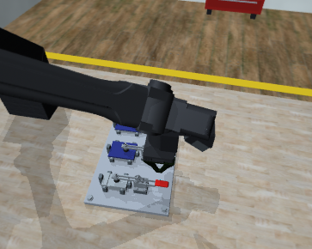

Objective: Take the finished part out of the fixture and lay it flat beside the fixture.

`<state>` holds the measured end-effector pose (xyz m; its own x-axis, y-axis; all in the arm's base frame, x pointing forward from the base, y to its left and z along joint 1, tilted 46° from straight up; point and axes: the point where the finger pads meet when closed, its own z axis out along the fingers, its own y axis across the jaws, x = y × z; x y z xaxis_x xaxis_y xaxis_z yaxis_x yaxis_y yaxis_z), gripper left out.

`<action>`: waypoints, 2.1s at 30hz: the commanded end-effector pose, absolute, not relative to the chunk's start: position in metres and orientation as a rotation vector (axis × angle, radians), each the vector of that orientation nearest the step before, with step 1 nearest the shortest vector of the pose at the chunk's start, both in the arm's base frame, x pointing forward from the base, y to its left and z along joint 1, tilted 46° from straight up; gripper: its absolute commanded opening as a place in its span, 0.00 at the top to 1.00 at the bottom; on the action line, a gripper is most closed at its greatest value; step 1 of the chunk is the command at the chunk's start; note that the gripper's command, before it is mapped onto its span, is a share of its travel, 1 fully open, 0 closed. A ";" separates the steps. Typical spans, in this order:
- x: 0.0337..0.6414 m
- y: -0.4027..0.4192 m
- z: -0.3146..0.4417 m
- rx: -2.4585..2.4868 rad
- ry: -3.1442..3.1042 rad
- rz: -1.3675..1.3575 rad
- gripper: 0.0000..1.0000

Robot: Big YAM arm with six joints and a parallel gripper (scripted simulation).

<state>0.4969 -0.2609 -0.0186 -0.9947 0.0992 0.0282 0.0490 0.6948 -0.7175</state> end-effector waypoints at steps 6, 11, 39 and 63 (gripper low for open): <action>0.506 -0.263 -0.022 -0.132 -2.837 1.206 0.55; 0.501 -0.274 -0.025 -0.139 -2.828 1.200 0.55; 0.502 -0.321 -0.074 -0.128 -2.843 1.210 0.55; 0.503 -0.319 -0.075 -0.118 -2.839 1.209 0.55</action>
<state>0.4929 -0.3174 -0.0728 -0.9946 0.1009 0.0255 0.0518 0.6927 -0.7193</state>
